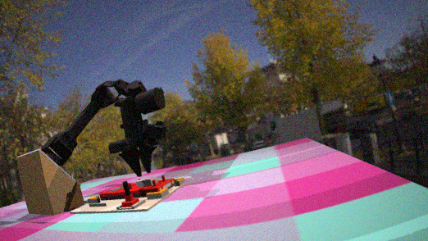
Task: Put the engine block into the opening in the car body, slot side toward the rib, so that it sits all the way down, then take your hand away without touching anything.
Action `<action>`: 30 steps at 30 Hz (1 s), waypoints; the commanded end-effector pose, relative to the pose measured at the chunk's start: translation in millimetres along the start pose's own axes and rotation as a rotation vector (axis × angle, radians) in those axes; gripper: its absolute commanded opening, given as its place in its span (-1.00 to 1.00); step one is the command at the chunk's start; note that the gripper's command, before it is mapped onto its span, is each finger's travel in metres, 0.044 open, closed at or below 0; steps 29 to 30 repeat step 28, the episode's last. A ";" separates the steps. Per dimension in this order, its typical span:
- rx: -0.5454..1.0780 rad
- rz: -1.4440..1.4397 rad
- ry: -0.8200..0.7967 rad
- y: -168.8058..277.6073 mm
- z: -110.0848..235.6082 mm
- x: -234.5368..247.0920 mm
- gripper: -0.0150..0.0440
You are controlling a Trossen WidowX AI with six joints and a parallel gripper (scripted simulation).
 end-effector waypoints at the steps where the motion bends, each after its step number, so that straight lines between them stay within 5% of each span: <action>1: 0.002 0.004 -0.005 0.4 0.1 0.7 0.02; 7: 0.002 0.004 -0.005 0.4 0.1 0.7 -0.49; 24: 0.002 0.004 -0.005 0.4 0.1 0.7 -0.49; 28: 0.002 0.004 -0.005 0.4 0.1 0.7 -0.14; 30: 0.002 0.004 -0.005 0.4 0.1 0.7 -0.14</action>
Point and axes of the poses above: the point midway between the two fingers, 35 mm back from their tips, its own z axis back along the fingers, its own x axis across the jaws, y = z × x, the point moved 2 cm from there along z, back along the fingers, and after that the axes turned 12 degrees about -z, right-handed, at the moved point
